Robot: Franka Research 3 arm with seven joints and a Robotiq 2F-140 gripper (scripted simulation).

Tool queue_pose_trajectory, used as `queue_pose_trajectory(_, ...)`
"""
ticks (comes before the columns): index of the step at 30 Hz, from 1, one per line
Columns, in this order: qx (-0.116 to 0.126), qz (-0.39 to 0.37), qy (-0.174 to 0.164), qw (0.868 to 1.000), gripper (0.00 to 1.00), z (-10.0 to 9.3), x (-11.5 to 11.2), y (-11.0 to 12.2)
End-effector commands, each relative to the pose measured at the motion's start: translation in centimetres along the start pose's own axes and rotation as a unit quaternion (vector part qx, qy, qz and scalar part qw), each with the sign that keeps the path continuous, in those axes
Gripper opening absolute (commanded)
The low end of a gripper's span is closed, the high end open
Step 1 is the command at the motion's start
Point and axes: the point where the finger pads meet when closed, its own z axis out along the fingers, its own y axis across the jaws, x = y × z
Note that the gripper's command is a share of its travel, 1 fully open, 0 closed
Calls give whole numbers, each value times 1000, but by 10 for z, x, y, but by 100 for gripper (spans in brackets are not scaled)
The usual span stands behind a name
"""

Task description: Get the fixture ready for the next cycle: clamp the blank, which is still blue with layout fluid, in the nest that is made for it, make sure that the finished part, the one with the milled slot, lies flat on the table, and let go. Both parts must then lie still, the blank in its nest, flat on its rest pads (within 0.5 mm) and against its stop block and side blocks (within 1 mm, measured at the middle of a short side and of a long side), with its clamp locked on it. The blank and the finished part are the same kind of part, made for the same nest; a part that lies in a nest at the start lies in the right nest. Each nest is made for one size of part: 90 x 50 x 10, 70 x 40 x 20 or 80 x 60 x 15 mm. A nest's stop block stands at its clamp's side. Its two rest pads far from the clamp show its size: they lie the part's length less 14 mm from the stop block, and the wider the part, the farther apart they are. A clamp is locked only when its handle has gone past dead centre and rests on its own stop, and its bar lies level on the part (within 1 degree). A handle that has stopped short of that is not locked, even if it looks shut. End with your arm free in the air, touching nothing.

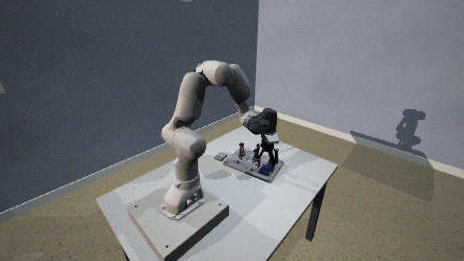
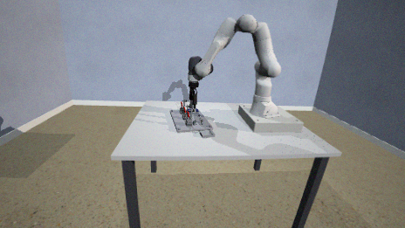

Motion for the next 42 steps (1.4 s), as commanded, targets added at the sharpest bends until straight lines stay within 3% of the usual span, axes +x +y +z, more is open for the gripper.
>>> queue_pose_trajectory(1, 1, -2, -2, 1000, 58, -1, -1, -1)
queue_pose_trajectory(35, 1, -2, -2, 1000, 58, -1, -1, -1)
queue_pose_trajectory(42, 1, -2, -2, 1000, 58, -13, -1, -1)
